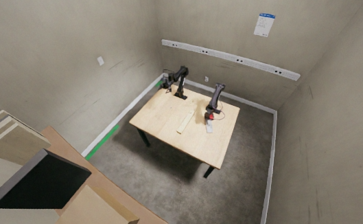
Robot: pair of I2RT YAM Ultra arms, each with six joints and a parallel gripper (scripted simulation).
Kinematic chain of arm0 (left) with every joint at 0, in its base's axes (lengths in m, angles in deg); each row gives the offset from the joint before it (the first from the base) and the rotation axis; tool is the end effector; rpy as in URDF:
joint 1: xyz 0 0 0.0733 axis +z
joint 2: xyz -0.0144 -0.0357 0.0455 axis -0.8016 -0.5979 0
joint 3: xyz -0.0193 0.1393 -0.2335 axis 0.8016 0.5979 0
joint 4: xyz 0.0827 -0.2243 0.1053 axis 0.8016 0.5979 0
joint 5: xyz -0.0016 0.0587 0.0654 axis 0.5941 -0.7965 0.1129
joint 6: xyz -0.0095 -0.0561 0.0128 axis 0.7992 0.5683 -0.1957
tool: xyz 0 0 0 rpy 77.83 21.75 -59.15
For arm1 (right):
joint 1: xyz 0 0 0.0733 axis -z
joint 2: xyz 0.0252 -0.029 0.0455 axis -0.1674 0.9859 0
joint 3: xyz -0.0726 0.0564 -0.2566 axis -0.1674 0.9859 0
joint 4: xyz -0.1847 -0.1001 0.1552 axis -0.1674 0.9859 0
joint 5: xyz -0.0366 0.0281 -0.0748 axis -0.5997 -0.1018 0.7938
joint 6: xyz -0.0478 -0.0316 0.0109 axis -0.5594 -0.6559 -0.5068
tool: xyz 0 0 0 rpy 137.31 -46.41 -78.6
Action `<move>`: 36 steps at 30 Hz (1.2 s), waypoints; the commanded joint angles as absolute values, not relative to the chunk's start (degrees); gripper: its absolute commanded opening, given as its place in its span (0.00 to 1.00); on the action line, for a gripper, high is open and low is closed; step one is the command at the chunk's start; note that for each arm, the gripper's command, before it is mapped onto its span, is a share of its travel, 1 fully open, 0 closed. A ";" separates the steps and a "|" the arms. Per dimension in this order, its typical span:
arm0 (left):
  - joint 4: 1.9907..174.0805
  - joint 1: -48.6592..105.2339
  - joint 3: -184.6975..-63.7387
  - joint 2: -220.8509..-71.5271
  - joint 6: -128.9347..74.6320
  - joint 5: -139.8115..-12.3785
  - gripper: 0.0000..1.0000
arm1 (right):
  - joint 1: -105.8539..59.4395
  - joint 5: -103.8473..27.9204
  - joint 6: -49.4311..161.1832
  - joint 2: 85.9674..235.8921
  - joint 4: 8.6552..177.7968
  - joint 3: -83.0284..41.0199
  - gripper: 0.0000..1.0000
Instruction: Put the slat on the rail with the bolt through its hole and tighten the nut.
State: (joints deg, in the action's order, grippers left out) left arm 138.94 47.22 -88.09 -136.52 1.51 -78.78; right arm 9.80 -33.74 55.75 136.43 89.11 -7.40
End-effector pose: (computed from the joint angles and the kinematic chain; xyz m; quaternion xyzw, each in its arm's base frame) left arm 0.1768 -0.0177 0.1590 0.2101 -0.9776 -0.0036 0.0070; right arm 0.2463 0.0005 0.4027 -0.0004 0.7113 -0.0003 0.7029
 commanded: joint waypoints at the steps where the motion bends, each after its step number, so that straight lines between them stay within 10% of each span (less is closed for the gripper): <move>1: 141.23 47.11 -90.45 -134.69 1.58 -78.73 0.72 | 9.64 -33.58 55.80 136.23 88.91 -8.39 1.00; 36: 152.61 46.92 -98.14 -131.55 1.70 -78.63 0.72 | 9.64 -33.58 55.80 136.23 88.91 -8.39 1.00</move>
